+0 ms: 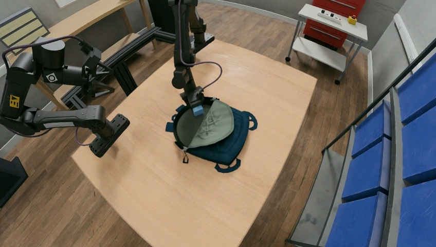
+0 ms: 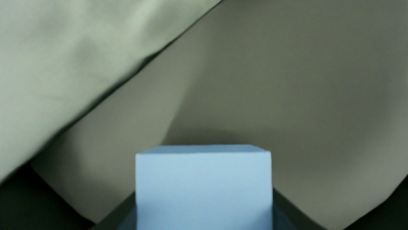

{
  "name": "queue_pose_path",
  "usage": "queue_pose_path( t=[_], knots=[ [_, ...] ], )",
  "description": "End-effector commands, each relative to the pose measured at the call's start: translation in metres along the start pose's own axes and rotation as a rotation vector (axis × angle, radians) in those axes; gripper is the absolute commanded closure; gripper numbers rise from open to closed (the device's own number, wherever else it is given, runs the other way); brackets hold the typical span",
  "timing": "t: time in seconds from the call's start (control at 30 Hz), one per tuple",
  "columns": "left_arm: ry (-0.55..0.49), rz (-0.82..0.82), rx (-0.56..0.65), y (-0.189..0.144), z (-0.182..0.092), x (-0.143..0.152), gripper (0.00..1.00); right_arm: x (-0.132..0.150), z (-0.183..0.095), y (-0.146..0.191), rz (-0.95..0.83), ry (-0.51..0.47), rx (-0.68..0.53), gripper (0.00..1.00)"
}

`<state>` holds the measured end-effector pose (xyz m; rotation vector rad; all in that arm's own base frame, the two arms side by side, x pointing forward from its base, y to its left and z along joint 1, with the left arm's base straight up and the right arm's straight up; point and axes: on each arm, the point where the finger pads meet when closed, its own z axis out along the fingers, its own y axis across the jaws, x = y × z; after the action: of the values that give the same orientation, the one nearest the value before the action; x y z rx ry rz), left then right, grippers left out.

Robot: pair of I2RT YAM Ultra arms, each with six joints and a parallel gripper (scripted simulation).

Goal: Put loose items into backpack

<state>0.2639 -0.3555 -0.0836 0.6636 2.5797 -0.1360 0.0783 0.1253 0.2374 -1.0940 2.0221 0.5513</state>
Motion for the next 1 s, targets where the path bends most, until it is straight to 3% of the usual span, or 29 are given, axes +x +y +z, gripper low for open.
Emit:
queue_pose_path(
  t=[0.0, 0.17, 0.27, 0.53, 0.63, 0.8, 0.97],
  knots=[
    [-0.037, -0.015, 0.003, -0.001, -0.001, -0.008, 0.60, -0.013, -0.014, 0.000, -0.005, -0.056, 0.007, 0.00],
    [-0.040, -0.016, 0.005, -0.001, -0.002, -0.009, 0.60, -0.013, -0.014, 0.000, -0.005, -0.056, 0.007, 0.00],
    [-0.036, -0.013, 0.005, -0.003, -0.007, -0.007, 0.32, -0.013, -0.013, 0.001, -0.008, -0.054, 0.003, 0.00],
    [-0.017, -0.002, -0.008, -0.001, -0.027, 0.003, 0.30, -0.013, -0.013, 0.001, -0.008, -0.055, 0.003, 0.00],
    [-0.017, -0.002, -0.009, -0.001, -0.035, 0.004, 0.00, -0.013, -0.013, 0.001, -0.008, -0.055, 0.003, 0.00],
    [-0.017, -0.002, -0.009, -0.001, -0.065, 0.005, 0.00, -0.013, -0.013, 0.001, -0.002, -0.055, 0.003, 0.00],
    [0.053, 0.112, 0.028, 0.000, -0.074, 0.002, 0.00, -0.013, -0.013, 0.001, -0.009, -0.055, 0.002, 0.00]
  ],
)
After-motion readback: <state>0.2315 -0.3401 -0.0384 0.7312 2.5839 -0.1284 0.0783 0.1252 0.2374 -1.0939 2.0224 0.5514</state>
